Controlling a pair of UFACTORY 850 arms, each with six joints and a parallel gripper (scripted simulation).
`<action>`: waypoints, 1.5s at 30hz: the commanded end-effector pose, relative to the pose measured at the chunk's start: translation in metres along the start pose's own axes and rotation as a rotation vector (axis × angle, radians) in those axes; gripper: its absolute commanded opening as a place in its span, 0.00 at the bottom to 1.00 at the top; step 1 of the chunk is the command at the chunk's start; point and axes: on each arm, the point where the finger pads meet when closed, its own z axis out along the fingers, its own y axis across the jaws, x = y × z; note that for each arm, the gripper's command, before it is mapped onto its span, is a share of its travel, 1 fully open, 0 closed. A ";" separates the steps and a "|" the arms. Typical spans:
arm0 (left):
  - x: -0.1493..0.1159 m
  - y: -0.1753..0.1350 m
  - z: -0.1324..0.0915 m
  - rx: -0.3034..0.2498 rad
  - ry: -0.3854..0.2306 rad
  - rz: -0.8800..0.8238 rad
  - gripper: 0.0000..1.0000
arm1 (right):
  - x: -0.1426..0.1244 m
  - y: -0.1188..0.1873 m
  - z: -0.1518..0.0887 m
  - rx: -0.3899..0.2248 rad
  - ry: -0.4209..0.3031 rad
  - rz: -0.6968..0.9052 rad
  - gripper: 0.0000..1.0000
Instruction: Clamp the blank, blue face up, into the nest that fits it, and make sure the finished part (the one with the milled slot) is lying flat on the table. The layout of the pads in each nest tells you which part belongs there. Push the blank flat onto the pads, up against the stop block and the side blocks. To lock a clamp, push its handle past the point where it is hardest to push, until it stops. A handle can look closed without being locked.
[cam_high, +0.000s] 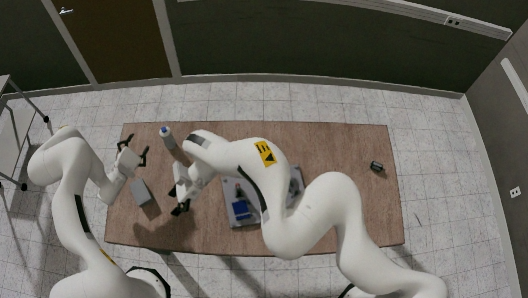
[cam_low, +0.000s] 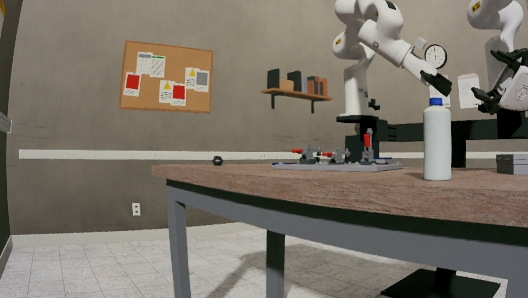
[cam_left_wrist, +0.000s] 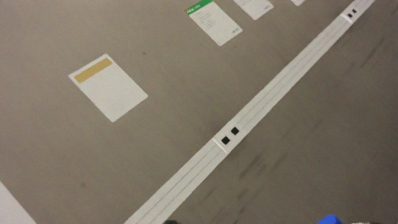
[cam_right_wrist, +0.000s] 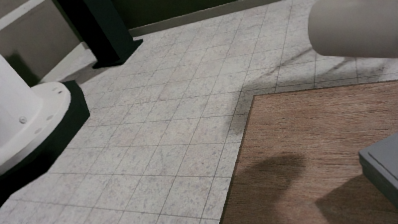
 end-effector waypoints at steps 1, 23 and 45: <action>0.000 -0.002 0.000 0.001 -0.001 0.002 1.00 | -0.008 -0.002 -0.003 -0.002 -0.040 -0.042 1.00; -0.051 -0.082 -0.016 -0.025 -0.232 0.023 1.00 | -0.138 -0.018 -0.088 0.108 -0.637 -0.786 1.00; -0.126 -0.296 -0.167 0.063 -0.869 -0.087 1.00 | -0.182 -0.014 -0.172 0.359 -0.982 -1.506 1.00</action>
